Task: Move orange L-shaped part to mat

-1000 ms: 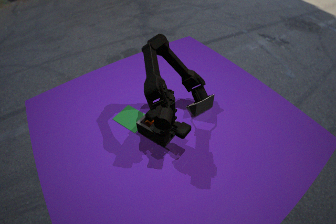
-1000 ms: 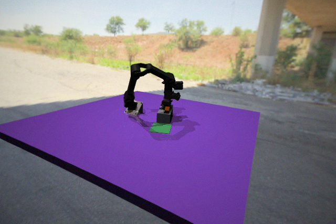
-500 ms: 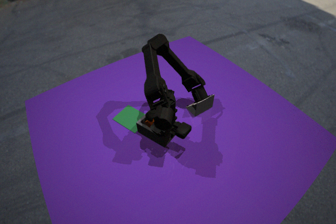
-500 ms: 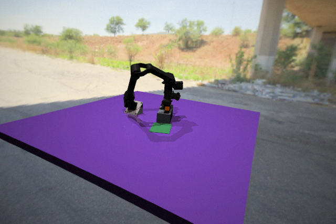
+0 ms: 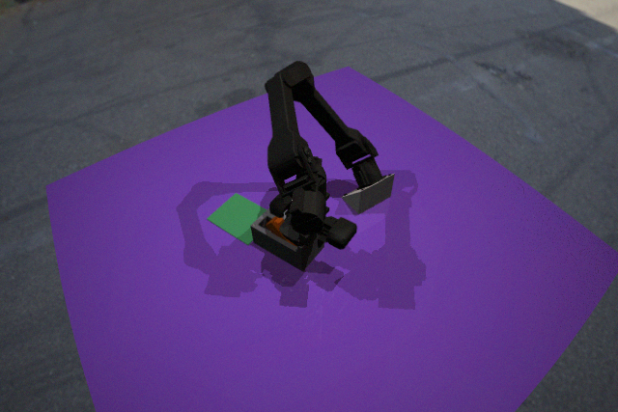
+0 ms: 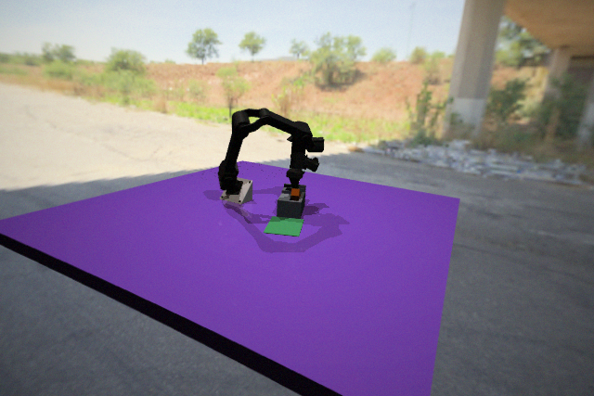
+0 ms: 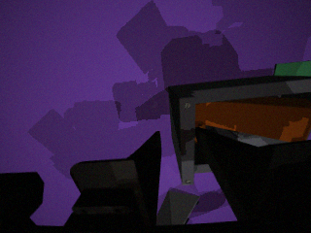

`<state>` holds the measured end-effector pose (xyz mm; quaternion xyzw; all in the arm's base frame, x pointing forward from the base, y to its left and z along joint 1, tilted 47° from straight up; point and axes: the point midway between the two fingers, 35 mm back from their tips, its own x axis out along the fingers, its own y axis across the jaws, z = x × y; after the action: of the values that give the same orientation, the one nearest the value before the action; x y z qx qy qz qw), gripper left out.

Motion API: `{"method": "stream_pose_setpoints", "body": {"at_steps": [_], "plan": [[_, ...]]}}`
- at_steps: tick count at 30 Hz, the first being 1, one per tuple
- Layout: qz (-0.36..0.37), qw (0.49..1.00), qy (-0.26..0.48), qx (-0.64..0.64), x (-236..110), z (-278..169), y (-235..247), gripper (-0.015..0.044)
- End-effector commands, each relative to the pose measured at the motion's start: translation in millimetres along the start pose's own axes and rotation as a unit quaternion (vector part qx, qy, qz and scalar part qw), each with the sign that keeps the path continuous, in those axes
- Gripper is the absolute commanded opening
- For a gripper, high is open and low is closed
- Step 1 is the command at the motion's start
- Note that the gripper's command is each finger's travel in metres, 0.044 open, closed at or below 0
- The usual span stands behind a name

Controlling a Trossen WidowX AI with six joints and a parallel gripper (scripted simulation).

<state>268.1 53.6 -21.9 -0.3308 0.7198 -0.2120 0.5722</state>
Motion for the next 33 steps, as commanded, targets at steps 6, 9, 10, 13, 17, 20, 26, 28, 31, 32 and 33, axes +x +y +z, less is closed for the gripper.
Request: {"method": "stream_pose_setpoints", "body": {"at_steps": [6,9,10,13,17,20,26,28,31,32,33], "plan": [[0.003,1.000,-0.005,0.004,-78,-1,-9,0.0180],[0.003,1.000,-0.005,0.004,-78,-1,-9,0.0180],[0.003,1.000,-0.005,0.004,-78,-1,-9,0.0180],[0.004,1.000,-0.014,0.002,-76,0,-7,0.0180],[0.004,1.000,-0.014,0.002,-76,0,-7,0.0180],[0.004,1.000,-0.014,0.002,-76,0,-7,0.0180],[0.004,1.000,-0.014,0.002,-76,0,-7,0.0180],[0.004,1.000,-0.014,0.002,-76,0,-7,0.0180],[0.004,1.000,-0.014,0.002,-76,0,-7,0.0180],[0.004,1.000,-0.014,0.002,-76,0,-7,0.0180],[0.004,1.000,-0.014,0.002,-76,0,-7,0.0180]]}}
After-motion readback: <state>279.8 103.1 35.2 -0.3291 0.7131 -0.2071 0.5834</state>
